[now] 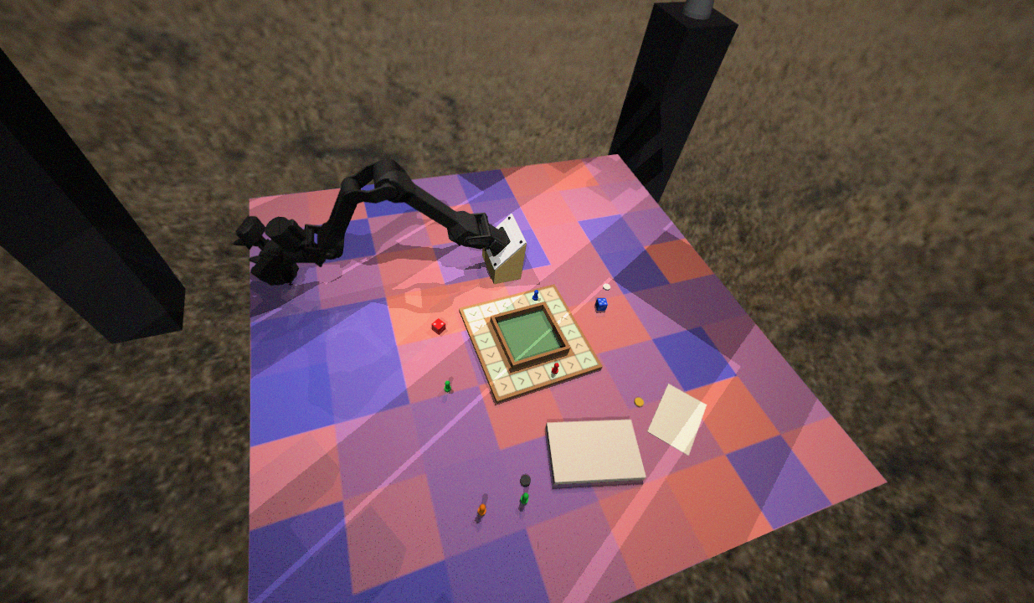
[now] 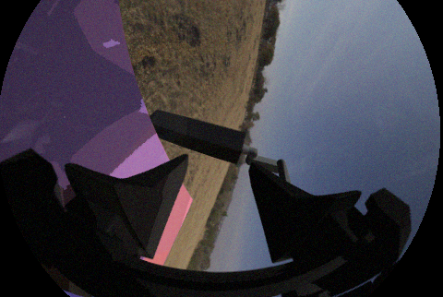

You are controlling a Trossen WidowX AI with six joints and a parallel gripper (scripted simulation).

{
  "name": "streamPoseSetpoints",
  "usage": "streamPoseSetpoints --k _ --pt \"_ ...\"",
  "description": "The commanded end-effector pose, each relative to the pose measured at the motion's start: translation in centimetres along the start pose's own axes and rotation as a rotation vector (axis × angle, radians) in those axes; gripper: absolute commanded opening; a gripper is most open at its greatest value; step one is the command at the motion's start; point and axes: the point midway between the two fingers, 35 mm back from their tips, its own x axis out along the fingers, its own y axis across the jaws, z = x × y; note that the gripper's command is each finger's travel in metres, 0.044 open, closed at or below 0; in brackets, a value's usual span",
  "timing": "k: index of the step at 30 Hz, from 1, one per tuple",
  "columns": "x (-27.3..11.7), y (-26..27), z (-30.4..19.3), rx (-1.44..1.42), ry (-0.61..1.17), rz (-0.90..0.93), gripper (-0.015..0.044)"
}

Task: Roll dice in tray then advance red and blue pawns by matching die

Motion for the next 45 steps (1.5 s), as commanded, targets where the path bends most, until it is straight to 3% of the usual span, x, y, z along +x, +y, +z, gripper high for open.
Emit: streamPoseSetpoints --k 1,6,11,23,30,36,41,45 --pt "-2.5 0.8 6.8 0.145 -0.146 0.089 0.0275" --pt "-6.3 2.5 12.6 0.277 -0.257 0.238 0.0275" --pt "-9.7 4.5 15.4 0.308 -0.297 0.378 0.0275" --pt "-26.1 10.7 20.1 0.213 -0.408 0.901 0.0275" --pt "-37.8 13.1 17.9 -0.088 -0.512 1.147 0.0275" --pt "-45.5 13.4 12.6 -0.462 -0.621 1.234 0.0275" --pt "-48.1 13.1 7.8 -0.788 -0.711 1.189 0.0275" --pt "-48.2 12.9 6.7 -0.863 -0.732 1.169 0.0275"
